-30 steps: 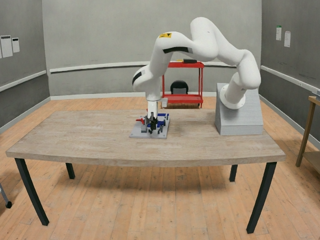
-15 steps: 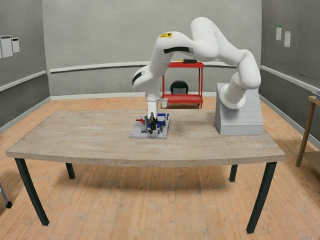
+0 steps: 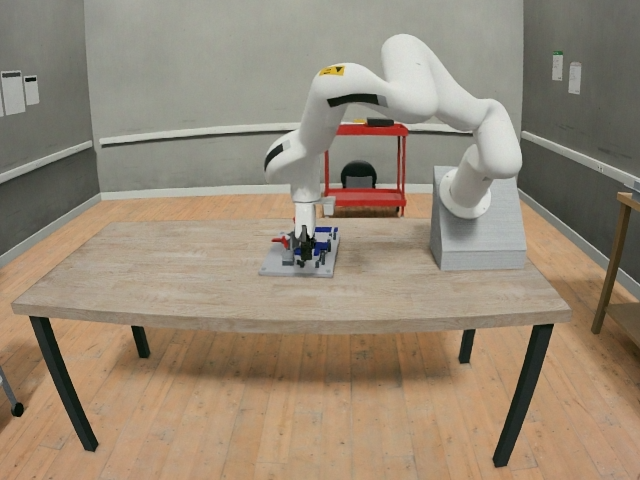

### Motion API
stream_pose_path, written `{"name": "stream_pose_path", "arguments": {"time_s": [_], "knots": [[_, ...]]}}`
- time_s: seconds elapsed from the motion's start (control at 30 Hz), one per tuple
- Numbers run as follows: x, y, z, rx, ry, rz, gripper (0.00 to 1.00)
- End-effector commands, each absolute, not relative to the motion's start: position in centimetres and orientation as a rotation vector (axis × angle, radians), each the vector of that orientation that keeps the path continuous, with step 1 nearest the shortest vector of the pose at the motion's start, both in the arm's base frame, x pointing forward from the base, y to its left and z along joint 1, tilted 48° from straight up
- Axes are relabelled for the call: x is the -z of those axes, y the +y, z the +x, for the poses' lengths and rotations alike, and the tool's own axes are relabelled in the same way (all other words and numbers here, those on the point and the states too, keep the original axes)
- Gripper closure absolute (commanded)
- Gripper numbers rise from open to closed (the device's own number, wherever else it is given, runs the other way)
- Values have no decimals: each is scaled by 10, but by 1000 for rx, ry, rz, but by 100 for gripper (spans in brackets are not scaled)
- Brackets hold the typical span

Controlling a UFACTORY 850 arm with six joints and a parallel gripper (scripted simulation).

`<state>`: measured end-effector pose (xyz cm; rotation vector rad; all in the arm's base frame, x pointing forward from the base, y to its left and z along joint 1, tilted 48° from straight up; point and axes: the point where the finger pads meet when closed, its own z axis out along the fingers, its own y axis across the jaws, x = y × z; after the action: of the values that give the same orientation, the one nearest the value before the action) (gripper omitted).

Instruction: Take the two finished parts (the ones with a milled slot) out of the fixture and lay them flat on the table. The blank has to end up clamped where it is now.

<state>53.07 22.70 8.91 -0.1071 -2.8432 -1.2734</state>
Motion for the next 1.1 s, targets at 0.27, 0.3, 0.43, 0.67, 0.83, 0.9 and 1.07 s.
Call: {"name": "stream_pose_path", "arguments": {"time_s": [0.27, 0.3, 0.43, 0.67, 0.83, 0.9, 1.07], "knots": [[-90, 227, 531, 1274, -2844, -107, 100], [-90, 227, 531, 1274, -2844, -107, 100], [-89, 227, 531, 1274, -2844, -107, 100], [-87, 230, 531, 1274, -2844, -107, 100], [-82, 235, 531, 1274, -2844, -107, 100], [-82, 235, 531, 1274, -2844, -107, 100], [-76, 242, 532, 1274, -2844, -107, 100]]}}
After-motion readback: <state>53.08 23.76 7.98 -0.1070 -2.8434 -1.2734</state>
